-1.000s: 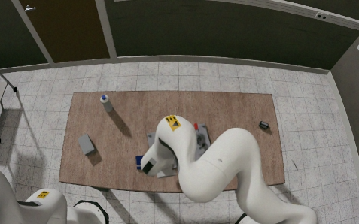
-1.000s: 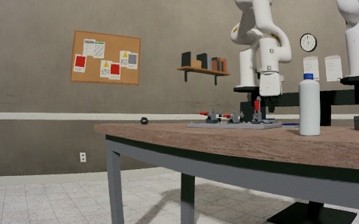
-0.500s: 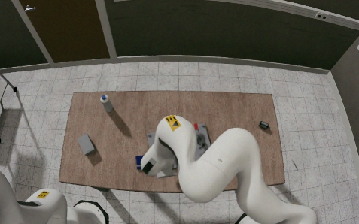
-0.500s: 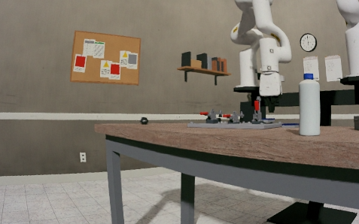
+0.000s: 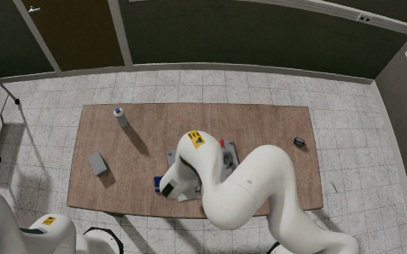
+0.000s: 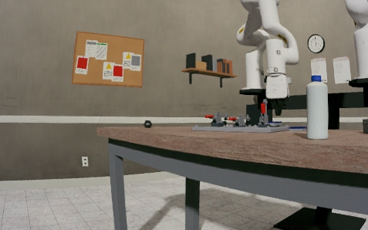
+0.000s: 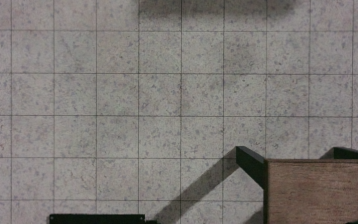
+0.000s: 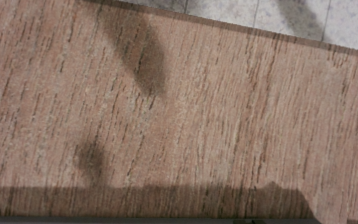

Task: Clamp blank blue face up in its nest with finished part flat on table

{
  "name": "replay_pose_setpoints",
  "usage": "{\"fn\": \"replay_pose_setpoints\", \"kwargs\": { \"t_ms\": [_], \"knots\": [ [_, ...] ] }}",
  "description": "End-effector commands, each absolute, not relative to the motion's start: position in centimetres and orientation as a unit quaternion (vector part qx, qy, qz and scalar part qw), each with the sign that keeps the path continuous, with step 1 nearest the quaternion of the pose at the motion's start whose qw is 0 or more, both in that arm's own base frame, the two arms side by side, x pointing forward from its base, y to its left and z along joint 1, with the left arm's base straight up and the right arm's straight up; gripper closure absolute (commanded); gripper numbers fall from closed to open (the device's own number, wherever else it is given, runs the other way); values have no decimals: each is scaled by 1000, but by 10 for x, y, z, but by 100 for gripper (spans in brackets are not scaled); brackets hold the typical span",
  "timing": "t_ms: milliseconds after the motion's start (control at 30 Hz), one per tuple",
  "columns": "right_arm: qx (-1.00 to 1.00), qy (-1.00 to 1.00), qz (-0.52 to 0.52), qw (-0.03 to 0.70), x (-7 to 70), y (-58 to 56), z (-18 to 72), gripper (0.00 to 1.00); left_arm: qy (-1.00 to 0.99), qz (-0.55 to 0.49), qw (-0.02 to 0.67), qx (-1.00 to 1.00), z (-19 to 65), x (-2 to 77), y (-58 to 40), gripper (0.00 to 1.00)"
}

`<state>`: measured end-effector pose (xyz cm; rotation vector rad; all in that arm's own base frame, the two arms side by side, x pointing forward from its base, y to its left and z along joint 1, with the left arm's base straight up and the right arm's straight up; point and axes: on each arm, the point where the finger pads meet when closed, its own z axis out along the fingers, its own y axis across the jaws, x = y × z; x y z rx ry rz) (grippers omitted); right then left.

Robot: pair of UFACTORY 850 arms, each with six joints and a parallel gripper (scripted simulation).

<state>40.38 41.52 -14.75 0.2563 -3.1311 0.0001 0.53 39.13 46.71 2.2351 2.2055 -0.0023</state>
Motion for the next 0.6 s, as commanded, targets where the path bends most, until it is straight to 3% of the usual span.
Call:
{"fn": "replay_pose_setpoints", "kwargs": {
  "t_ms": [0,567],
  "knots": [
    [82,-997,-1,-1,404,416,-147,100,702,0,0,712,468,5,392,0],
    [82,-997,-1,-1,408,419,-147,100,702,0,0,712,468,5,392,0]
  ]
}}
